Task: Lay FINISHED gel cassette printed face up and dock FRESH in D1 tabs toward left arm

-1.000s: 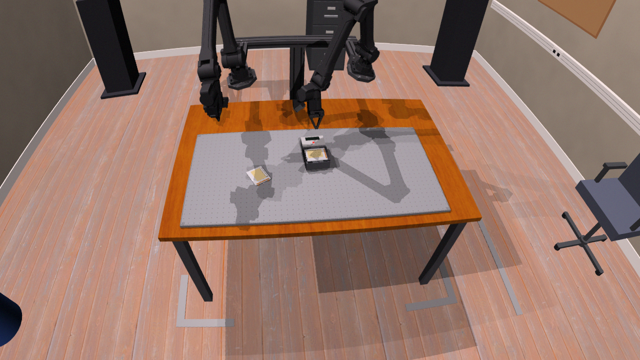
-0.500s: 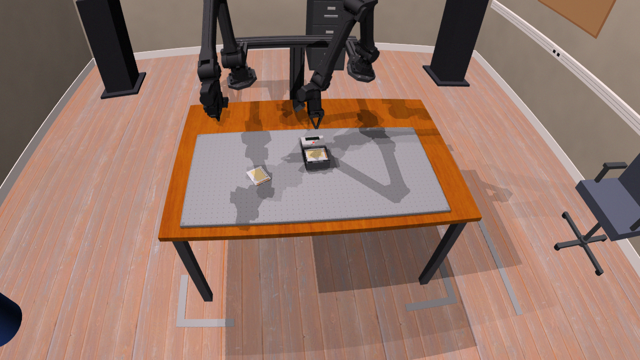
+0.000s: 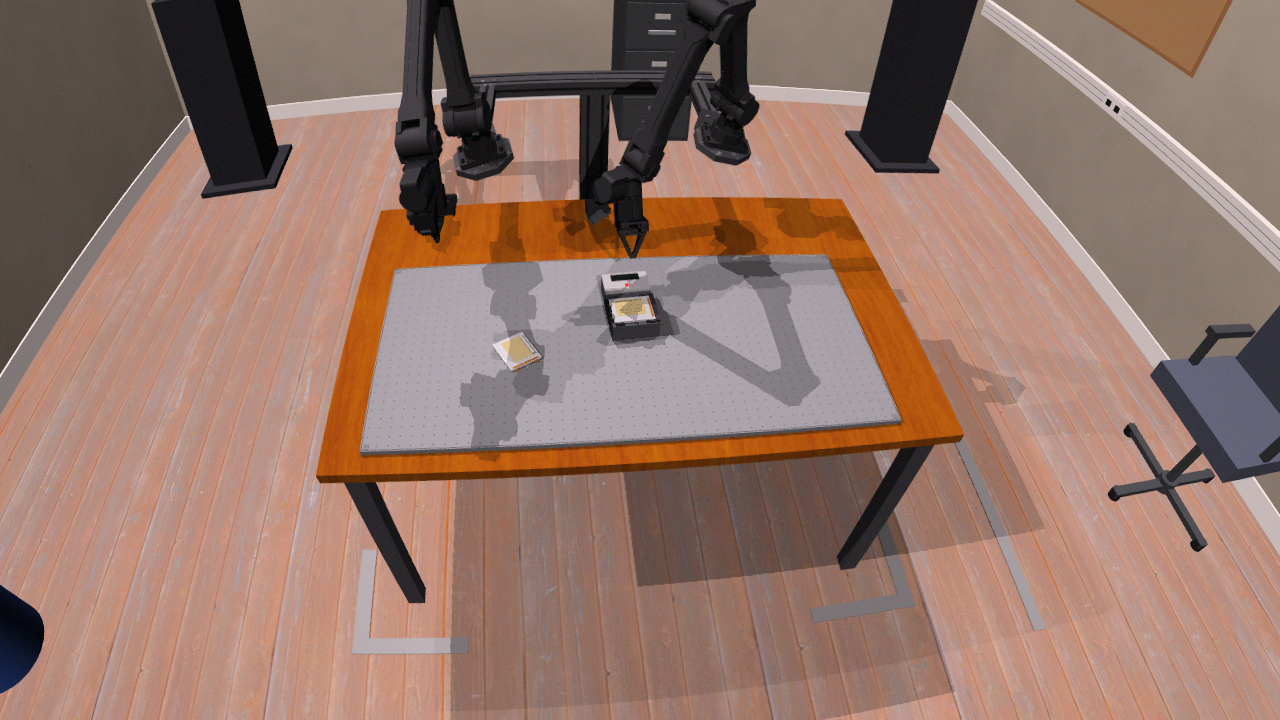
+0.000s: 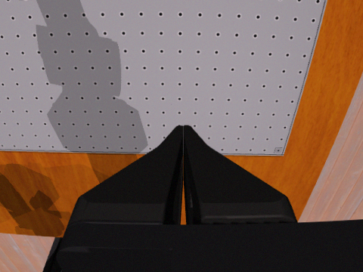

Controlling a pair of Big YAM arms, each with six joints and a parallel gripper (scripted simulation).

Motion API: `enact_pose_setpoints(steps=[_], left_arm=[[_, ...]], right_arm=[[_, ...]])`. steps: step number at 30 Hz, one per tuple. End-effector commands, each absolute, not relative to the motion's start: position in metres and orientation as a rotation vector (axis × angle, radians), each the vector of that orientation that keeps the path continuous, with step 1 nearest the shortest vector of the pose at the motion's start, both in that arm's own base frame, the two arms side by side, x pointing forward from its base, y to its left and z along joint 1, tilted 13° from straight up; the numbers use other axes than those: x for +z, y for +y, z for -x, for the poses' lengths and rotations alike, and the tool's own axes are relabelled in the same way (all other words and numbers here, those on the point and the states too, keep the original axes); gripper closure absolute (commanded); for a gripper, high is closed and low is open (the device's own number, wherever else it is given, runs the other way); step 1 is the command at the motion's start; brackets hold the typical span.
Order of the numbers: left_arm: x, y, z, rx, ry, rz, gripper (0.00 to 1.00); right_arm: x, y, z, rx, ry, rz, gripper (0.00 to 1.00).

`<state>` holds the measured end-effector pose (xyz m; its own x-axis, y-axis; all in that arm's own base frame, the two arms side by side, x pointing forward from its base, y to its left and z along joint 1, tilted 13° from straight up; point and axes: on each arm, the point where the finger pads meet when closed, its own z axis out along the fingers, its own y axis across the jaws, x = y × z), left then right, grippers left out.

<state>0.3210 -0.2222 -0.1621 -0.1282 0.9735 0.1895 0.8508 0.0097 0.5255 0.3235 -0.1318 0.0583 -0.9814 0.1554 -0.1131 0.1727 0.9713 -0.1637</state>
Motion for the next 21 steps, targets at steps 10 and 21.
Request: enact_pose_setpoints(steps=[10,21], left_arm=[[-0.1549,-0.2428,-0.334,0.774,2.047,-1.86,1.0],[-0.1628,-0.2415,-0.3348,0.773,2.043,-1.867,1.0]], right_arm=[[0.0657,-0.1354,-0.326,-0.268,2.985,-0.271,1.0],[0.0657,-0.1354,-0.326,-0.268,2.985,-0.271,1.0]])
